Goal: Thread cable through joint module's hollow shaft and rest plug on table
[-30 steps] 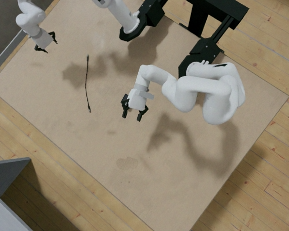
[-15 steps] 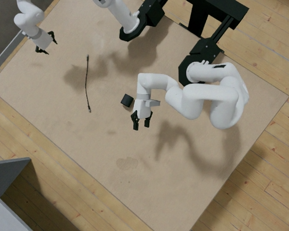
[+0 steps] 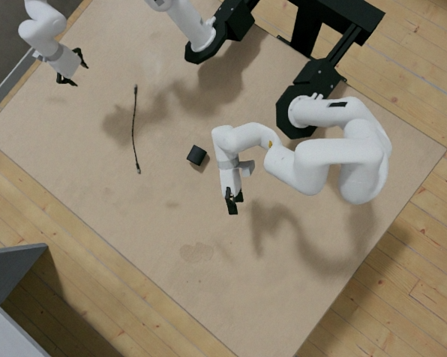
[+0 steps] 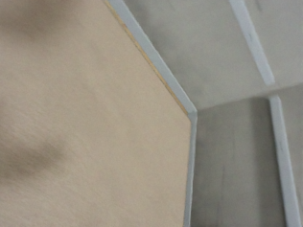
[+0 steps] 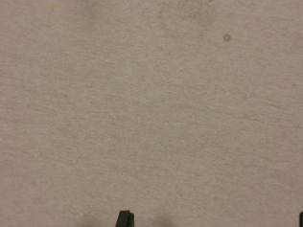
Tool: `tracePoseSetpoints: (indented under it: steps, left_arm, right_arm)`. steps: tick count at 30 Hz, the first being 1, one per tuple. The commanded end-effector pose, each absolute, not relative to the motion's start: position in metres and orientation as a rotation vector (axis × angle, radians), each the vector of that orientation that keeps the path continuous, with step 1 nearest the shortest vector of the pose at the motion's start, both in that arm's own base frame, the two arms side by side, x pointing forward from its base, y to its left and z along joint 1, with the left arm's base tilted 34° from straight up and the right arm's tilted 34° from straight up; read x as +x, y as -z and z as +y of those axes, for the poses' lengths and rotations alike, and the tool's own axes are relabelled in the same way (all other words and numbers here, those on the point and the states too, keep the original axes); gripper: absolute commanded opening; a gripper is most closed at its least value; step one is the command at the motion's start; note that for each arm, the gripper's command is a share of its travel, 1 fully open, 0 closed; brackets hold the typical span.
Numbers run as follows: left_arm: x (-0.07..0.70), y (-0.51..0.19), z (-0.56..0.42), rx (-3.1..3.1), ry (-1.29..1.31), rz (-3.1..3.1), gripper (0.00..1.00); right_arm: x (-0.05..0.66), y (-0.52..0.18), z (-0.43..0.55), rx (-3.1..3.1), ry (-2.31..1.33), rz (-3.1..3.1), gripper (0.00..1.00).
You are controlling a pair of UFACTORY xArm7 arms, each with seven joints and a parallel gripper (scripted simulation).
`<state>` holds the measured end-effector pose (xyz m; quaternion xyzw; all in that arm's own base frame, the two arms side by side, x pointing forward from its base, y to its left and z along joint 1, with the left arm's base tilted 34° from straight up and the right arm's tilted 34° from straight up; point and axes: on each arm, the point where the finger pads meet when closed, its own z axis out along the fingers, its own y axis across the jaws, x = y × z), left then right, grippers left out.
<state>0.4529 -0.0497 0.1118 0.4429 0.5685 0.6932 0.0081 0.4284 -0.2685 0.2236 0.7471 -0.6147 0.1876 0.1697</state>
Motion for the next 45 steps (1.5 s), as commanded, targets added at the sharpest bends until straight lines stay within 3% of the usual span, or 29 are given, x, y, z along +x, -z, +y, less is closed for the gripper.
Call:
tracePoseSetpoints:
  steps: [1, 25, 45]
  left_arm:
    - [0.446, -0.121, -0.028, 1.129, -2.078, 1.965, 1.0]
    - [0.404, -0.139, 0.034, -0.06, -1.713, 2.354, 1.0]
    - [0.373, -0.148, 0.049, -1.094, -1.316, 2.238, 1.0]
  right_arm:
    - [0.431, -0.227, -0.256, 2.187, -0.505, -1.684, 1.0]
    - [0.433, -0.231, -0.202, 2.447, -0.364, -1.389, 1.0]
    - [0.431, -0.235, -0.154, 2.656, -0.253, -1.102, 1.0]
